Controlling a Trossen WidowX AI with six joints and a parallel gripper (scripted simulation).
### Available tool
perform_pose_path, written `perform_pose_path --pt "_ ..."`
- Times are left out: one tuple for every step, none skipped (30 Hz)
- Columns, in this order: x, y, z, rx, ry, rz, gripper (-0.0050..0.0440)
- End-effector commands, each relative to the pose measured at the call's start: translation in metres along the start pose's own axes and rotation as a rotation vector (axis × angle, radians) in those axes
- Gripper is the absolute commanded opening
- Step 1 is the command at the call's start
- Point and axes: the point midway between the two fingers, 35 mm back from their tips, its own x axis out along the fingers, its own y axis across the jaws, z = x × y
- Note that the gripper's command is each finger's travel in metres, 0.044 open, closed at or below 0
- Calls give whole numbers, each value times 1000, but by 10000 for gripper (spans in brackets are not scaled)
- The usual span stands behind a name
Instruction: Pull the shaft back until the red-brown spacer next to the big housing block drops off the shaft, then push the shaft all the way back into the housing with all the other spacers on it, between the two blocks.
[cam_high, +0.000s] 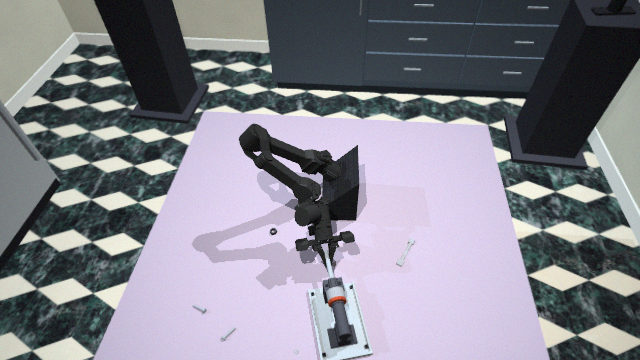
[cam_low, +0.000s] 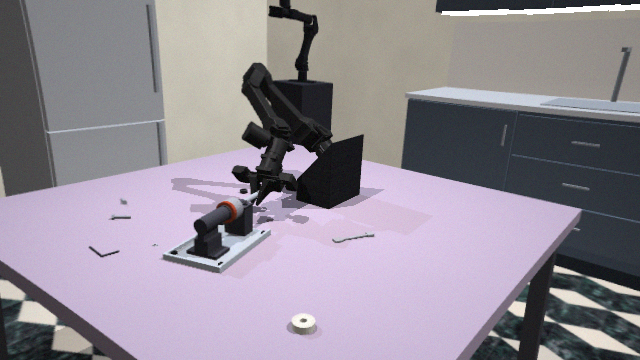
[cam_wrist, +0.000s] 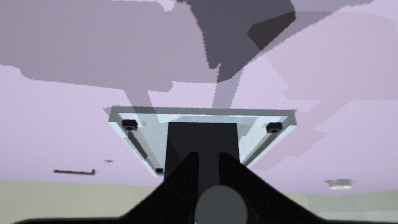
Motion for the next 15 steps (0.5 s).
perform_pose_path --pt "-3 4 -3 3 16 8 -50" --pt "-3 4 -3 3 16 8 -50" --pt "-3 4 -3 3 16 8 -50" --pt "-3 4 -3 3 16 8 -50" --pt "-3 4 -3 3 16 8 -50" --pt "-4 4 -3 3 16 8 -50" --pt "-4 4 -3 3 16 8 -50" --pt "-4 4 -3 3 16 8 -50" --pt "-4 4 -3 3 16 8 -50" --pt "-4 4 -3 3 16 8 -50" --pt "-4 4 -3 3 16 8 -50" --pt "-4 4 -3 3 16 8 -50" --pt "-4 4 -3 3 16 8 -50" --pt "-4 4 -3 3 16 8 -50" --pt "-4 4 -3 3 16 8 -50"
